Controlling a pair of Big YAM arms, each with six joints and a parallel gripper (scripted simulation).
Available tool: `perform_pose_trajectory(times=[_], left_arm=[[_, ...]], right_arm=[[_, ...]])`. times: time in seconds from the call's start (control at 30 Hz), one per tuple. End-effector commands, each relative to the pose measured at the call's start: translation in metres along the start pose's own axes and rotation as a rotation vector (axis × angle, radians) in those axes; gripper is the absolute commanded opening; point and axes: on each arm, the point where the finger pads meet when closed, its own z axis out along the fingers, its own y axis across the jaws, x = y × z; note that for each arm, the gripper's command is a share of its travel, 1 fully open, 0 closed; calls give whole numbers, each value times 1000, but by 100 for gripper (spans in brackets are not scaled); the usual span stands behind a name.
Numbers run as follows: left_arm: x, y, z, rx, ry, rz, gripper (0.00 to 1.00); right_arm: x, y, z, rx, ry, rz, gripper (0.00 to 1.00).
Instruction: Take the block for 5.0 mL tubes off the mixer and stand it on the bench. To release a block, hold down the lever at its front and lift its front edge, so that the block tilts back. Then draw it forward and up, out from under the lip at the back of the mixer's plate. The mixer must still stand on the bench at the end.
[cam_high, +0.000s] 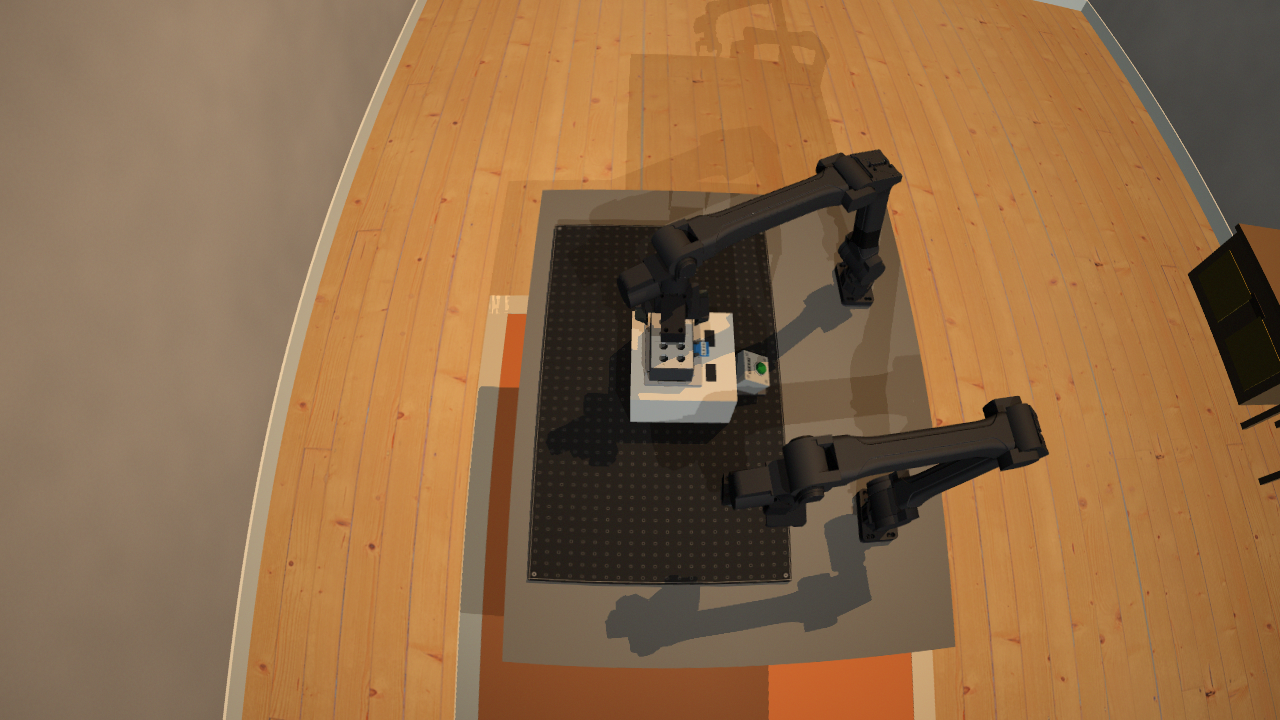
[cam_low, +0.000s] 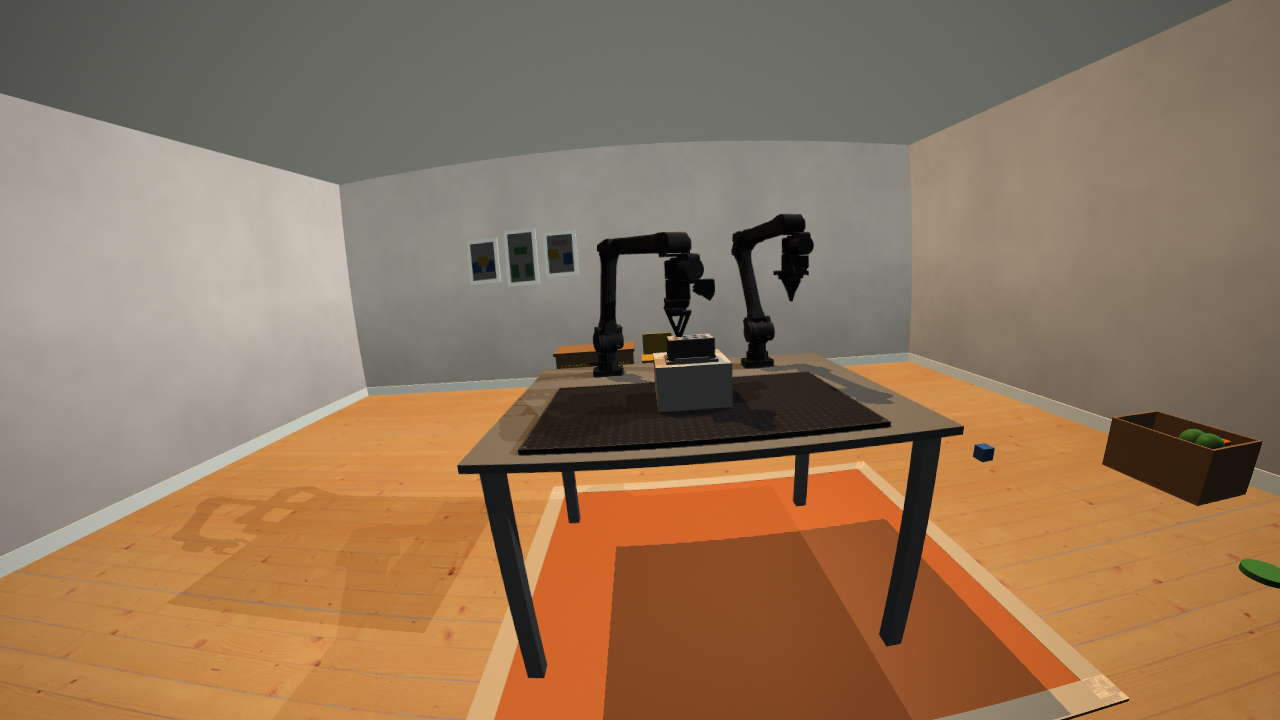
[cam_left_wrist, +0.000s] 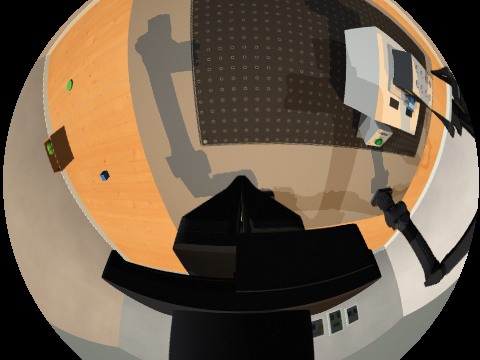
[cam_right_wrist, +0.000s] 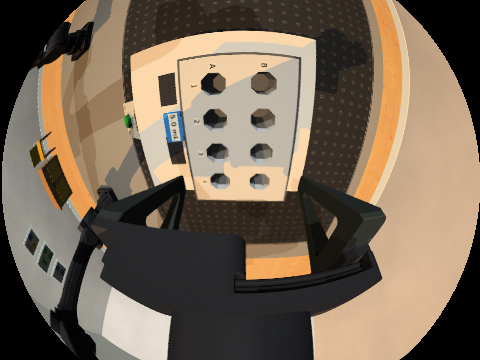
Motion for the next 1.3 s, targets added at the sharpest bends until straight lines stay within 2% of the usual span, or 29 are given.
perform_pose_trajectory(times=[0.0,0.3,0.7,1.27], left_arm=[[3,0,-7,0,-6,-9,0],[5,0,-3,2,4,-10,0],[-11,3,-19,-9,-66,-10,0],[-14,4,-25,-11,-79,-12,0]], right_arm=[[0,-7,-9,20,-10,1,100],[5,4,-13,13,-6,0,100],[3,2,-17,40,-20,-1,100],[1,-1,17,-2,2,-2,100]])
